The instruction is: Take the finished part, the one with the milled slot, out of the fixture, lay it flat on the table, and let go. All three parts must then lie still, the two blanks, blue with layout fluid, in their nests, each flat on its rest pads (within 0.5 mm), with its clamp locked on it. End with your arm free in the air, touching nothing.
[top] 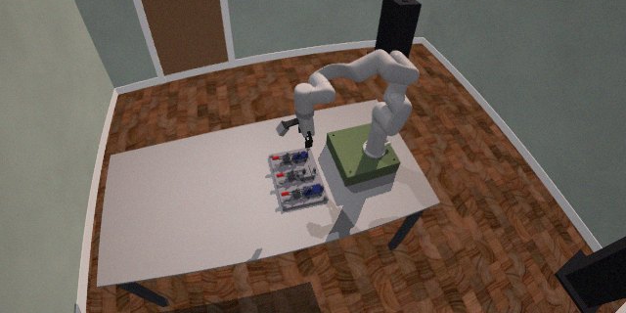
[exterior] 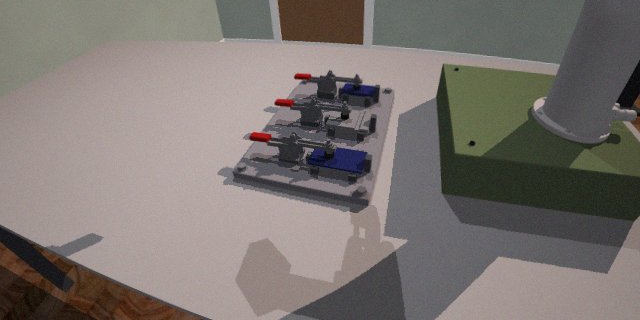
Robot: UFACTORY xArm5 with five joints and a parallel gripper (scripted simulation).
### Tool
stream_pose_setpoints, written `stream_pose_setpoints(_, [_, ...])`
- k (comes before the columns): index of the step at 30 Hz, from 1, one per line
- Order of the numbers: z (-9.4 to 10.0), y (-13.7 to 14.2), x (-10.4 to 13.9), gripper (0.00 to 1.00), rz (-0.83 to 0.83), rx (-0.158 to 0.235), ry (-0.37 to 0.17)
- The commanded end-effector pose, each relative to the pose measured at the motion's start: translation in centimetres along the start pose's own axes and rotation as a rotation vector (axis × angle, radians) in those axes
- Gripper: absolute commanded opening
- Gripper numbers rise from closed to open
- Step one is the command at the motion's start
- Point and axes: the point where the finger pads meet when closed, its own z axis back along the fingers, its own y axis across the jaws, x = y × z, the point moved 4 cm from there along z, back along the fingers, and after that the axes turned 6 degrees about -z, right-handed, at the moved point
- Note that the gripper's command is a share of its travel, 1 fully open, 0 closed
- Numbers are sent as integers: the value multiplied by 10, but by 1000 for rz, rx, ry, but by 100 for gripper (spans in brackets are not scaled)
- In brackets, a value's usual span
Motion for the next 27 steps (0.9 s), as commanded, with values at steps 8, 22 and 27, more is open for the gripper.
stream_pose_setpoints(8, [-37,-48,-6,100,394,-3,135])
stream_pose_setpoints(22, [-82,-98,10,100,847,21,281])
stream_pose_setpoints(27, [-98,-116,21,100,1018,39,340])
